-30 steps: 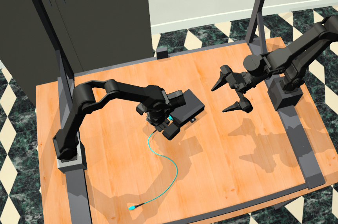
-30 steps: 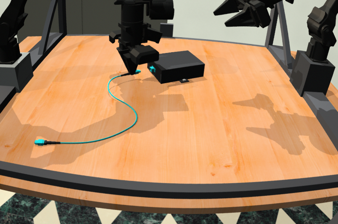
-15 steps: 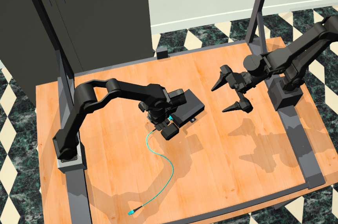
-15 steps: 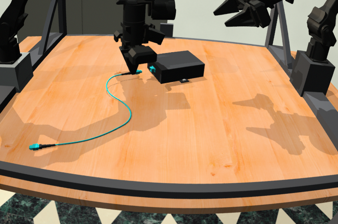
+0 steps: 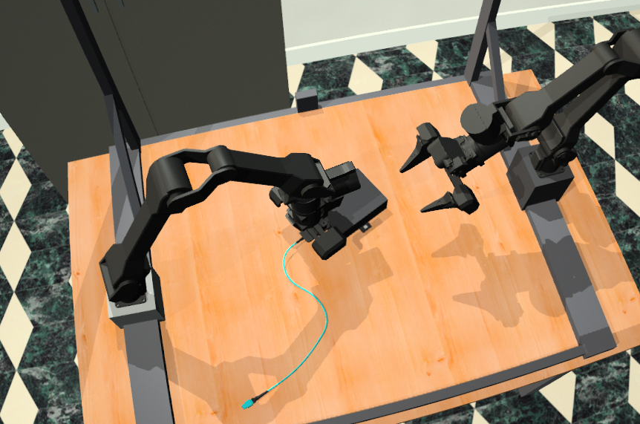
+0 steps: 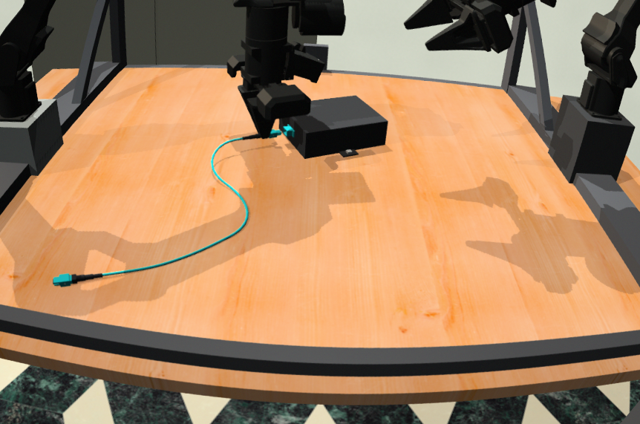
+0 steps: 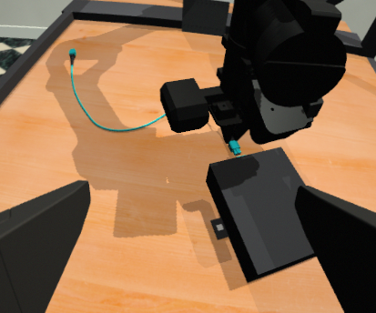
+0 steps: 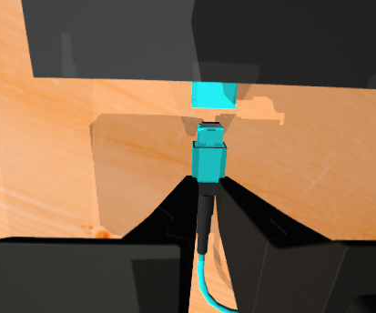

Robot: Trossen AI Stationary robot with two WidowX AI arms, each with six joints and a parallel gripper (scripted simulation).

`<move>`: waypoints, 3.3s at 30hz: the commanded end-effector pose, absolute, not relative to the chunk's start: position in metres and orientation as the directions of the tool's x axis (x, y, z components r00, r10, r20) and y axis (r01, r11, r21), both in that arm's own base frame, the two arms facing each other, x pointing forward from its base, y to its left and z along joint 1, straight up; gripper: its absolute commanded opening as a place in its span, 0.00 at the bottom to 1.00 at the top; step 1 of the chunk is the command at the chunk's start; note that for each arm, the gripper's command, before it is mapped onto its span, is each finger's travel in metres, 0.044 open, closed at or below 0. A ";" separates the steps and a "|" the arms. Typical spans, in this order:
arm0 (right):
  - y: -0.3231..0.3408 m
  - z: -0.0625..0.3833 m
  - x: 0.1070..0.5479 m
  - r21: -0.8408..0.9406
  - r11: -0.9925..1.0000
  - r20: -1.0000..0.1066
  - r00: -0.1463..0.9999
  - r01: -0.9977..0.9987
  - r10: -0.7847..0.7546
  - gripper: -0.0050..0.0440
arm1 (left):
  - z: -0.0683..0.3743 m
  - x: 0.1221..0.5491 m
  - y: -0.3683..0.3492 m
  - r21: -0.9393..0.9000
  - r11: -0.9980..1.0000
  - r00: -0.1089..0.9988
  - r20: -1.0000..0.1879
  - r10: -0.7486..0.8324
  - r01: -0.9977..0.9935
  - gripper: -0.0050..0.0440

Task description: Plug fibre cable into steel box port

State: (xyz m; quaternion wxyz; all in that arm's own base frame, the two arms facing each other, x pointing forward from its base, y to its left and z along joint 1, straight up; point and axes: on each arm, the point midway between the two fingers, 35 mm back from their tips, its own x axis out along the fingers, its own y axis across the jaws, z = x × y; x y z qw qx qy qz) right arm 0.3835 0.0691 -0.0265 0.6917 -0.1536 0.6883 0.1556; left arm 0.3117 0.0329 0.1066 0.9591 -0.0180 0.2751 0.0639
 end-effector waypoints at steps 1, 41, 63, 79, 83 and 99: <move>0.069 -0.020 0.389 -0.010 0.907 -1.000 0.026 -0.422 0.002 0.11 | 0.113 0.314 0.033 -0.001 0.991 0.850 -0.514 0.113 -0.132 1.00; 0.071 -0.011 0.394 -0.012 0.906 -0.999 0.035 -0.422 0.003 0.11 | 0.113 0.314 0.033 -0.001 0.991 0.850 -0.514 0.113 -0.132 1.00; 0.076 -0.018 0.400 -0.010 0.906 -1.000 0.022 -0.424 0.000 0.11 | 0.113 0.314 0.033 -0.001 0.991 0.850 -0.514 0.113 -0.132 1.00; 0.081 -0.013 0.409 -0.032 0.907 -0.998 0.059 -0.419 -0.008 0.11 | 0.113 0.314 0.033 -0.001 0.991 0.850 -0.514 0.113 -0.132 1.00; 0.082 -0.019 0.411 -0.026 0.907 -0.999 0.047 -0.420 -0.007 0.11 | 0.113 0.314 0.033 -0.001 0.991 0.850 -0.514 0.113 -0.132 1.00; 0.077 -0.017 0.403 -0.026 0.907 -0.999 0.051 -0.421 -0.005 0.30 | 0.113 0.314 0.033 -0.001 0.991 0.850 -0.514 0.113 -0.132 1.00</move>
